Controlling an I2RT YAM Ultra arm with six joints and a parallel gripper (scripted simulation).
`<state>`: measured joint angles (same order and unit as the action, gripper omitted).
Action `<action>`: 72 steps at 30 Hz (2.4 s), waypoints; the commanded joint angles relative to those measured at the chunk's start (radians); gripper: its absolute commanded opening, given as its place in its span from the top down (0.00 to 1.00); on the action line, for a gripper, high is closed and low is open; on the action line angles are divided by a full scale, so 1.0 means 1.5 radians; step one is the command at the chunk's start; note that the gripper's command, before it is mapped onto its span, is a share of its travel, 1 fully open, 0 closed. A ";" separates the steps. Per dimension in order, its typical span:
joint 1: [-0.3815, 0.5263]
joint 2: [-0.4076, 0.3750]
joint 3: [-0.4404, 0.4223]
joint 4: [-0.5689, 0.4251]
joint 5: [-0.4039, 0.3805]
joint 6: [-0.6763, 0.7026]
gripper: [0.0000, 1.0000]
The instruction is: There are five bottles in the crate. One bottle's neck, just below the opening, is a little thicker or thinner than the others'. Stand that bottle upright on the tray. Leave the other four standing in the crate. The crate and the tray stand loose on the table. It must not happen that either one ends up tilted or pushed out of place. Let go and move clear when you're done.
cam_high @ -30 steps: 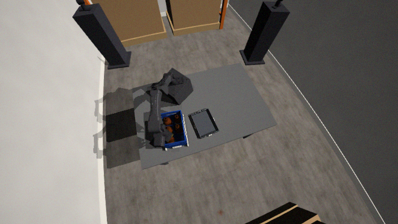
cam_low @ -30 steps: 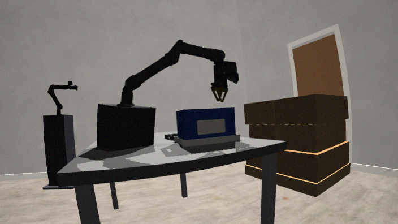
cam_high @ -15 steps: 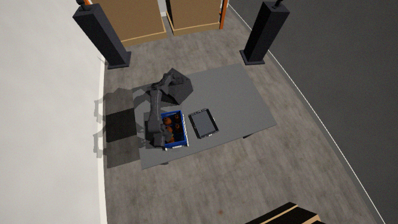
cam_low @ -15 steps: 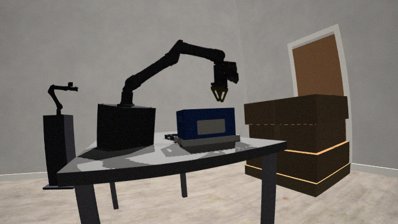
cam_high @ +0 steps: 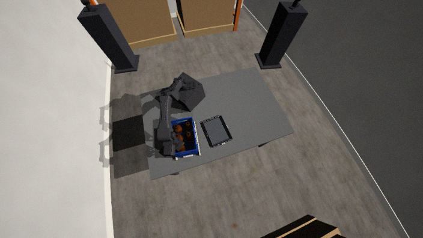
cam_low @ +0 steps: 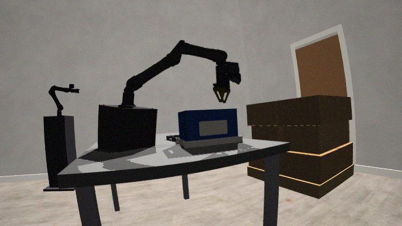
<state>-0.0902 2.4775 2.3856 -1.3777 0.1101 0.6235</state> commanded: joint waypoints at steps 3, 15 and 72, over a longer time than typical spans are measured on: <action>0.003 -0.031 0.025 -0.010 0.001 0.001 0.39; 0.001 -0.031 0.017 0.014 0.001 -0.001 0.39; -0.010 -0.006 -0.085 0.105 -0.001 -0.009 0.39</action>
<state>-0.0971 2.4828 2.2772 -1.2396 0.1097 0.6163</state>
